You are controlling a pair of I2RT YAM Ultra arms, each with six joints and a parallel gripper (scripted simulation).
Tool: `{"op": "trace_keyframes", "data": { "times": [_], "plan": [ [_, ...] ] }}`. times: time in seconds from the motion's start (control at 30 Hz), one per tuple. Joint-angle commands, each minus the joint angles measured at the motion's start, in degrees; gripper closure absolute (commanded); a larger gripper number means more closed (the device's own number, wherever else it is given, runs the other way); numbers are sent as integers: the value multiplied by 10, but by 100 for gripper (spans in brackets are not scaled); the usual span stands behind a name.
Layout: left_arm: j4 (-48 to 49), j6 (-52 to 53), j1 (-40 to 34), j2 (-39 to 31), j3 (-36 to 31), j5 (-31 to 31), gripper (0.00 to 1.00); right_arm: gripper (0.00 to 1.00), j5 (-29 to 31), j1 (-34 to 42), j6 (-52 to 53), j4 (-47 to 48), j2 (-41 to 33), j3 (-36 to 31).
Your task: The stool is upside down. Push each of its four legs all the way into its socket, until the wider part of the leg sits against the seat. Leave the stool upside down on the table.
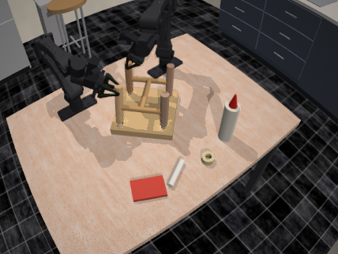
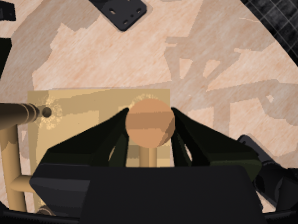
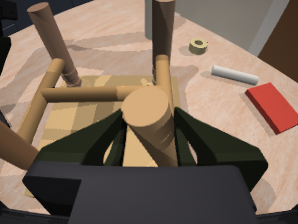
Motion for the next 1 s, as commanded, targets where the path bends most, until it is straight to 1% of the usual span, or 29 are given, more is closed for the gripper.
{"op": "trace_keyframes", "data": {
  "times": [0.0, 0.73, 0.97],
  "plan": [
    [-48, -2, -9, -12, -10, 16, 72, 72, 28, -12, 14, 32, 7, 13],
    [-109, -8, -14, -11, -8, 21, 72, 72, 77, -24, 13, 36, -1, 17],
    [-110, -8, -15, -11, -9, 23, 72, 72, 88, -27, 12, 36, -3, 18]
  ]
}}
